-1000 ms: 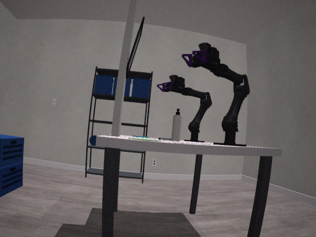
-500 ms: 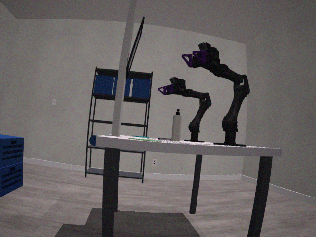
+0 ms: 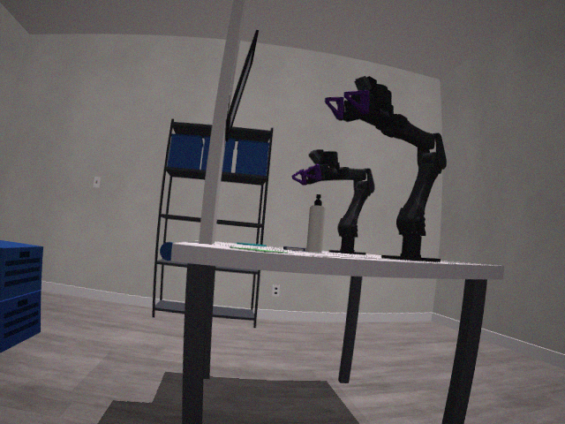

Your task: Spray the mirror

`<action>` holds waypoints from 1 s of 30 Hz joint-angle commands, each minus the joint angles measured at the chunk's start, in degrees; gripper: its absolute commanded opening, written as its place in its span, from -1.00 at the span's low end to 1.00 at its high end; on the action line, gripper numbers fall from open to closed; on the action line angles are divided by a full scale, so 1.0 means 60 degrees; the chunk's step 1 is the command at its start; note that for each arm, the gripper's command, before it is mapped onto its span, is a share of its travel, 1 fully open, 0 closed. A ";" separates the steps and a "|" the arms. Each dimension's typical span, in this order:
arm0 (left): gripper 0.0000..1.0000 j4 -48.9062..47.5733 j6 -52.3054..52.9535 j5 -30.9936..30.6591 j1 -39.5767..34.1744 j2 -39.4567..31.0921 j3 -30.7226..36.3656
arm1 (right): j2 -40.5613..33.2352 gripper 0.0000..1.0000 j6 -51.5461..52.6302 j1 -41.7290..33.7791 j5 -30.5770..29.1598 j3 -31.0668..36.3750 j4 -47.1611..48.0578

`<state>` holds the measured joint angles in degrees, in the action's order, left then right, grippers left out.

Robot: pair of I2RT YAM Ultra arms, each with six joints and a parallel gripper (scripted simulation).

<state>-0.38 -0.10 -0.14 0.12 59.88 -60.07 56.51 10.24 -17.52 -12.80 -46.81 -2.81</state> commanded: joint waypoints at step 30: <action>0.46 -0.0208 0.0059 0.0075 -0.0096 -0.0116 -0.0340 | 0.0276 0.49 0.2898 -0.5050 -0.3952 0.3425 0.0602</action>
<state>-0.38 -0.10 -0.14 0.12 59.88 -60.07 54.72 26.28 -46.04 -33.74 -27.18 -4.93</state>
